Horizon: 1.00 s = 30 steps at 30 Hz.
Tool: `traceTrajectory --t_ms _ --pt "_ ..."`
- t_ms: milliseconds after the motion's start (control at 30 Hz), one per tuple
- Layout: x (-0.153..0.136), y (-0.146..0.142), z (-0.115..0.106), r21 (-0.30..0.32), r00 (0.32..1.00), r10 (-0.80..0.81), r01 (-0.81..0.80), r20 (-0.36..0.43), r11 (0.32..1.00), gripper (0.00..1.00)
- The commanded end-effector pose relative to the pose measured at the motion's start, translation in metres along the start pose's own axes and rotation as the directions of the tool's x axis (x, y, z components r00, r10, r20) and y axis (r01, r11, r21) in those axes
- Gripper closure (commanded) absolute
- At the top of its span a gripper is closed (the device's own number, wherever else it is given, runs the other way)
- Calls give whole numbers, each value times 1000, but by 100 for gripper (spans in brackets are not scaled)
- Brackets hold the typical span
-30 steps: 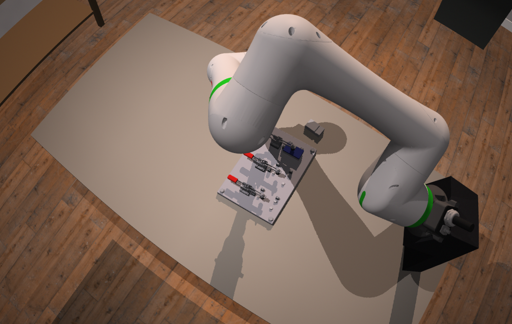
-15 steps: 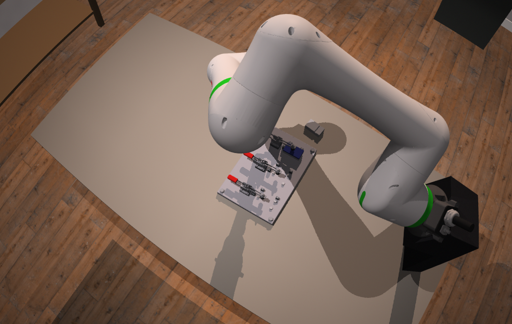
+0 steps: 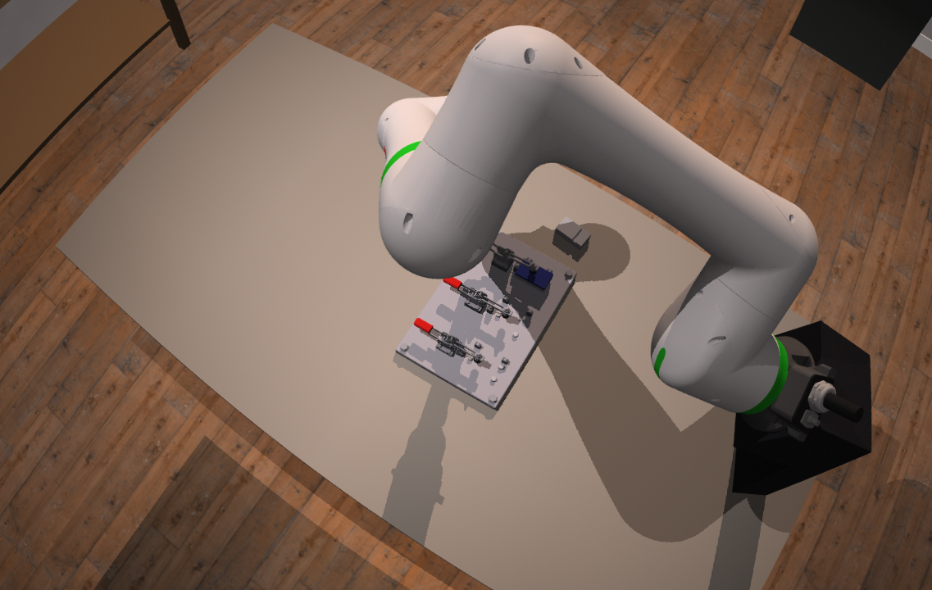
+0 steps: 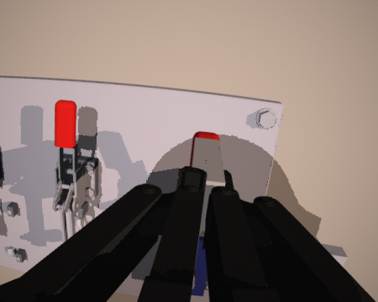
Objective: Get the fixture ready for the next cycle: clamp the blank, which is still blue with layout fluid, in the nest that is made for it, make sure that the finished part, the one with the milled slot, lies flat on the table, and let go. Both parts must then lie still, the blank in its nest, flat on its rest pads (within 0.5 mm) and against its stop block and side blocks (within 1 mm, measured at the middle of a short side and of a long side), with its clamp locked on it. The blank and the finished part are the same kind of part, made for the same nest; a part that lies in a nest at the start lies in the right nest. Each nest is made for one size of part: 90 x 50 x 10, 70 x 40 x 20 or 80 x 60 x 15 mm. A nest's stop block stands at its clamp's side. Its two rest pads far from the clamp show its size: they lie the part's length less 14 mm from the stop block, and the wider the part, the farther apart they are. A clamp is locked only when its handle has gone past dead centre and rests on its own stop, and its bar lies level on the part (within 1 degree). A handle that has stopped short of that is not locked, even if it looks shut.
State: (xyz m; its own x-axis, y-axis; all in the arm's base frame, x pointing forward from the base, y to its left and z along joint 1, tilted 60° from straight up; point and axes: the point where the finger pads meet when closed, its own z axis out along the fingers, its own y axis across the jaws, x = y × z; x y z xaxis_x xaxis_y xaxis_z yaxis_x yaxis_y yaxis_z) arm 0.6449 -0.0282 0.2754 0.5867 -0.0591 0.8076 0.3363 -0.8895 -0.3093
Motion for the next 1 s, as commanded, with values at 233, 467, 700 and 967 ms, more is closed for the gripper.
traceTrajectory --t_ms 233,467,700,967 --pt "0 0 1 0 1000 0 0 0 1000 100" --pt "0 0 2 0 1000 0 0 0 1000 100" --pt "0 0 2 0 1000 0 0 0 1000 100" --pt "0 0 4 0 1000 0 0 0 1000 100"
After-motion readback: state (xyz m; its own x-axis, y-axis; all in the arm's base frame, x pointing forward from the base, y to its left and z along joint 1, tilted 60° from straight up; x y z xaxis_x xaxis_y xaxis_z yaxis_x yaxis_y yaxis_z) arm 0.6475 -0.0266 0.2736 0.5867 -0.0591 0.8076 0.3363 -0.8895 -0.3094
